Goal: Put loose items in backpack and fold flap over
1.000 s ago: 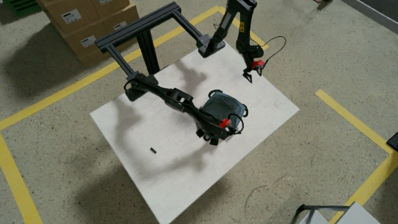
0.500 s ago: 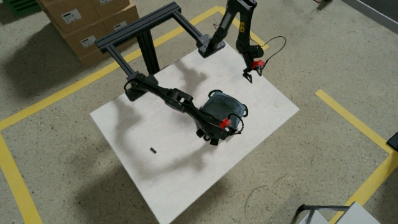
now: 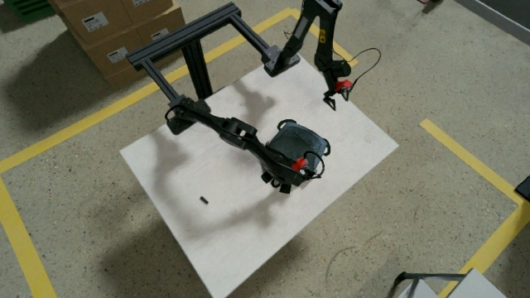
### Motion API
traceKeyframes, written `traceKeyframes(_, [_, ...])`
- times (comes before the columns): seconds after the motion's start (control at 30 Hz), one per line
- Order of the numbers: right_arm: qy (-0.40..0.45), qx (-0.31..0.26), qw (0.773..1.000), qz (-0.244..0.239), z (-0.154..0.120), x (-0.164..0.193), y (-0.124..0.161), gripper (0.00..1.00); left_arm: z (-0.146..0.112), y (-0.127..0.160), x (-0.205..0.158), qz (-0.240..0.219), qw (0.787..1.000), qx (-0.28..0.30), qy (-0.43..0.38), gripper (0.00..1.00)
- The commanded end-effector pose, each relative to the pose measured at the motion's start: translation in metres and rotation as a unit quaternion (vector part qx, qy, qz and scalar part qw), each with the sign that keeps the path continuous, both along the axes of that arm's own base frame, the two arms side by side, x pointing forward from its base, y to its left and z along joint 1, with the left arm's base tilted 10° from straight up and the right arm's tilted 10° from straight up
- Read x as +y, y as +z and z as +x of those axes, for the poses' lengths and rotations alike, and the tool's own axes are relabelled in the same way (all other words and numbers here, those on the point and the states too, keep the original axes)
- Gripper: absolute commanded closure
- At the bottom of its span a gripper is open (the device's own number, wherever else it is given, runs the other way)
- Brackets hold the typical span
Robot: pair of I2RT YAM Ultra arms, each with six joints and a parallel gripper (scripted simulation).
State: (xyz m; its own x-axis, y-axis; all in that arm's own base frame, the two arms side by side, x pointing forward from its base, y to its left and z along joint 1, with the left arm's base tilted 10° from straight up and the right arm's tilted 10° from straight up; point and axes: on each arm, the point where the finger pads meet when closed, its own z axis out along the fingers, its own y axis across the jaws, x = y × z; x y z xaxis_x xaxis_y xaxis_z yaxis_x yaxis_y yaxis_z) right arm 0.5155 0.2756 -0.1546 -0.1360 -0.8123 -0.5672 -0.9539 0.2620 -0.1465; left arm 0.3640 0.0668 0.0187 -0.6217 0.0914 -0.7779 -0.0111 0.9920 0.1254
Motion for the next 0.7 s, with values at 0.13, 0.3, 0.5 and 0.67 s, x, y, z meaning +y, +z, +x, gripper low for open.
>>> traceKeyframes(0.13, [0.000,-0.021,1.000,-0.002,0.012,0.002,-0.003,0.71,0.003,0.004,-0.001,0.002,1.000,-0.007,-0.002,0.10])
traceKeyframes(0.3, [0.000,-0.021,1.000,-0.002,0.012,0.002,-0.003,0.71,0.003,0.004,-0.001,0.002,1.000,-0.007,-0.002,0.10])
traceKeyframes(0.5, [-0.005,0.011,1.000,-0.004,-0.004,-0.007,-0.006,0.71,0.003,0.004,-0.001,0.002,1.000,-0.007,-0.002,0.10])
traceKeyframes(0.67, [0.001,-0.006,1.000,0.003,0.003,0.002,0.005,0.71,0.003,0.004,-0.001,0.002,1.000,-0.007,-0.002,0.10])
